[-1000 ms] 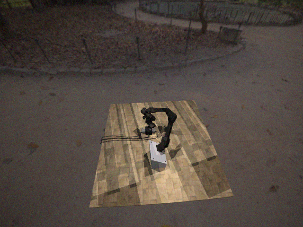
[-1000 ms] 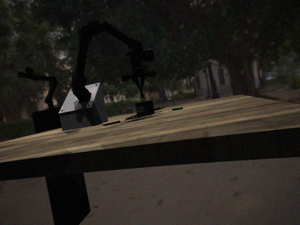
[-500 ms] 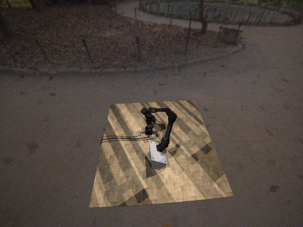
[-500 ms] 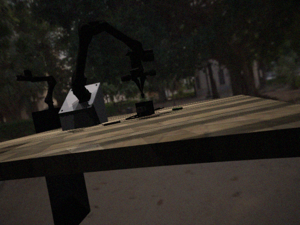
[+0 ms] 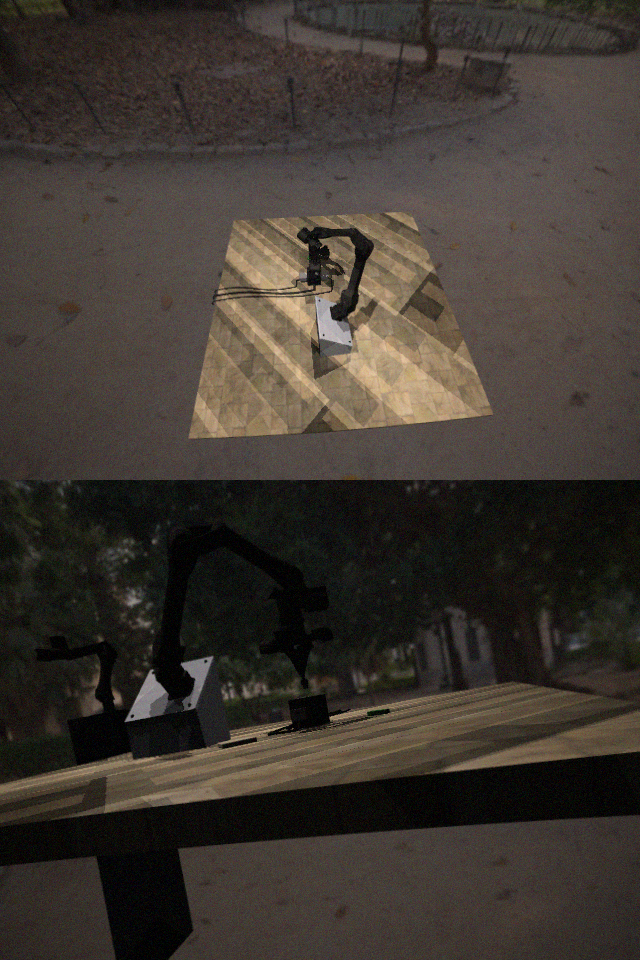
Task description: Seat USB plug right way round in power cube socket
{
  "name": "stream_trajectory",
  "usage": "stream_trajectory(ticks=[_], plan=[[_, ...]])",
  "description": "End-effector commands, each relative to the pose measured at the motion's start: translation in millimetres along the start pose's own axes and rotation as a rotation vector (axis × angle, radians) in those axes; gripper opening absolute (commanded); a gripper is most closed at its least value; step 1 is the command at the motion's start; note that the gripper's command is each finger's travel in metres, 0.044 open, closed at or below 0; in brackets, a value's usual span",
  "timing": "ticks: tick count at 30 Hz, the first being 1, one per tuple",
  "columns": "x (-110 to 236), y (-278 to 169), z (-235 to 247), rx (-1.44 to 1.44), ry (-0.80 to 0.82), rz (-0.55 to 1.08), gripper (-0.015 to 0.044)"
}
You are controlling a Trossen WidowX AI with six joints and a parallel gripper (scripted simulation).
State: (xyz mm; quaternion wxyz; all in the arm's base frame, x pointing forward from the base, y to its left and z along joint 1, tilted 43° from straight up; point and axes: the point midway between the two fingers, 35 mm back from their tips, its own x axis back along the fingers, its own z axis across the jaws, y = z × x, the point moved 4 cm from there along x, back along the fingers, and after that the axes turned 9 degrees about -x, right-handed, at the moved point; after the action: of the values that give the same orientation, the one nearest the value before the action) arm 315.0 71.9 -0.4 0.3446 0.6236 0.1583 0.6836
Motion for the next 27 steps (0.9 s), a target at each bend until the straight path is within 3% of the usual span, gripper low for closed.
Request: stream_trajectory(ticks=[1, 27], plan=[[-0.6, 0.1, -0.2, -0.007, -0.002, 0.0, 0.0], [-2.7, 1.2, -0.1, -0.002, 0.004, -0.029, 0.0]])
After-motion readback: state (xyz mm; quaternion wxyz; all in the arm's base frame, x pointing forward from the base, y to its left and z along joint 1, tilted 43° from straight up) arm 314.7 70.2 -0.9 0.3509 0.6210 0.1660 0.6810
